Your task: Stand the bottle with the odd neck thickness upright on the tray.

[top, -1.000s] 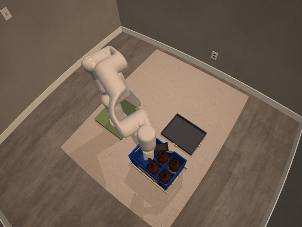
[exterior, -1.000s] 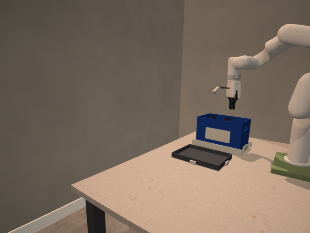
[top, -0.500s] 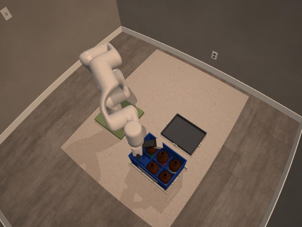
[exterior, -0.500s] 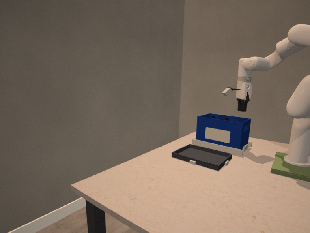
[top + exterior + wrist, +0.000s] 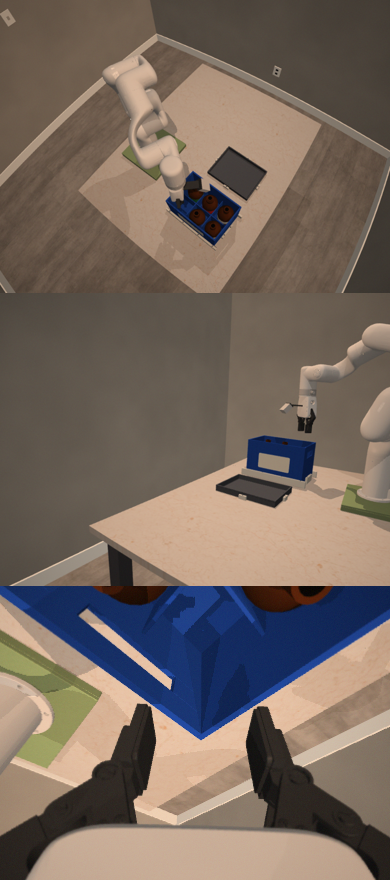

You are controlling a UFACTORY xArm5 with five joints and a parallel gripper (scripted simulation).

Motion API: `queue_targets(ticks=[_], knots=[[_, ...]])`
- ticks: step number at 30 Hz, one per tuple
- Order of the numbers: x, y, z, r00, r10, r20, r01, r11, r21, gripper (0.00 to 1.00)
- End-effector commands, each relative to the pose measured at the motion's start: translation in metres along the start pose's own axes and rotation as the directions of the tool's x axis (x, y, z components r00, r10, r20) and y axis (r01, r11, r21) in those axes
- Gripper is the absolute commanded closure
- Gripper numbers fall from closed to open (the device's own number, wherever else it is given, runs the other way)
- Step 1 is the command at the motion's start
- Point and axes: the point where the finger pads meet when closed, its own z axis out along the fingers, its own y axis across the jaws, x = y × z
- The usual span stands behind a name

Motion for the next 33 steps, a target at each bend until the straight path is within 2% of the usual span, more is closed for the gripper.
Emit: queue_targets(ticks=[1,33], knots=[[0.0004,0.0008,-0.0013,1.0,0.0,-0.002,0.0,1.0,-0.003,0.35],[0.0005,0.0008,0.0042,1.0,0.0,-0.001,0.0,1.0,-0.003,0.35]])
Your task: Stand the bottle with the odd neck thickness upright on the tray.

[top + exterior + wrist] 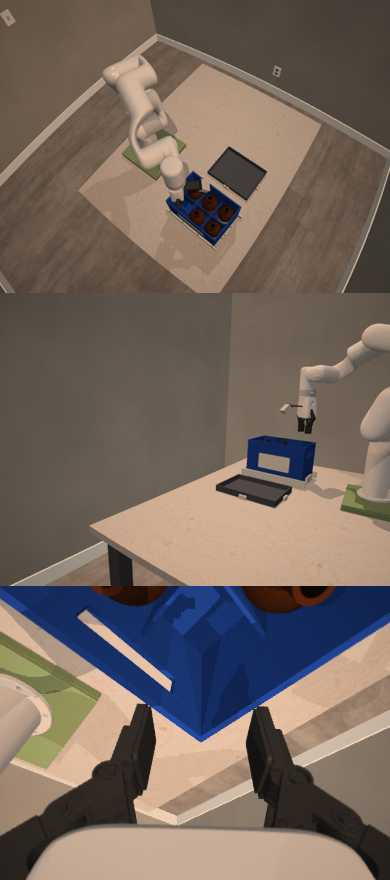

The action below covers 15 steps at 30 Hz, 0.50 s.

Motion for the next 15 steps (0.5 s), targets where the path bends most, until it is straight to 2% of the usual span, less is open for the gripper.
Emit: queue_targets(ticks=[1,15], knots=[[0.0,0.001,0.002,1.0,0.0,-0.001,0.0,1.0,-0.003,0.35],[0.001,0.001,0.017,1.0,0.0,-0.001,0.0,1.0,-0.003,0.35]])
